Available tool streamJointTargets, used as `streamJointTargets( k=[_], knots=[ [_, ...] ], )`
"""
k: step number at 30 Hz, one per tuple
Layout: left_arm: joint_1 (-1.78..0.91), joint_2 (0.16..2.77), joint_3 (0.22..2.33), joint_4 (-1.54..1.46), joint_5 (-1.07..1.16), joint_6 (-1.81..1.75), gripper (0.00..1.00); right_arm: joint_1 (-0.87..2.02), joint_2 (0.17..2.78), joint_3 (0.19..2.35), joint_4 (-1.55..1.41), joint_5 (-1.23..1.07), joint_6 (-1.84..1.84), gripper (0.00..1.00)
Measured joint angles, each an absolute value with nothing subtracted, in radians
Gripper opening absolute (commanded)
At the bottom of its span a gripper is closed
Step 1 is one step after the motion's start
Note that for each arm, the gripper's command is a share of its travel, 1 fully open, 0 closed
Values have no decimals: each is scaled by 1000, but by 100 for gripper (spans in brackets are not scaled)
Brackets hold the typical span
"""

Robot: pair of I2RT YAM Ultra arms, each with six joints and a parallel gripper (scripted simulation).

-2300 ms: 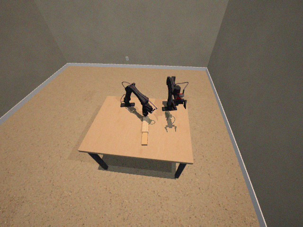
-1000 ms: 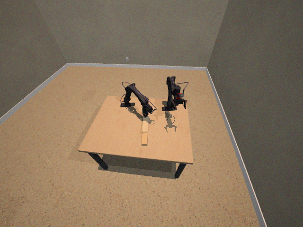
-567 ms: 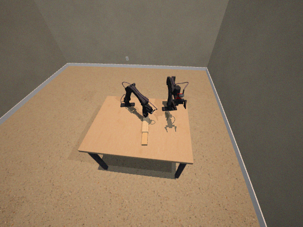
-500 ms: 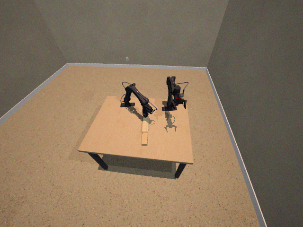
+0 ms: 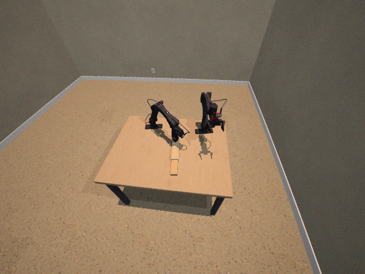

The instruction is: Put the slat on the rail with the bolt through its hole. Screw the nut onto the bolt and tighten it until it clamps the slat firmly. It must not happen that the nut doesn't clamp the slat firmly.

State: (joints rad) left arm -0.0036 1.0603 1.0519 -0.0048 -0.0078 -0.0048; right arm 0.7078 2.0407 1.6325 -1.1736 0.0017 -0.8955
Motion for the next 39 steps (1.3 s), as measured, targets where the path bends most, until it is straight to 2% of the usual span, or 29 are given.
streamJointTargets(
  k=[39],
  knots=[
    [-4, 1060, 1052, -5, -8, -5, 100, 662, 2041, 1705, -1258, 2, -941, 12]
  ],
)
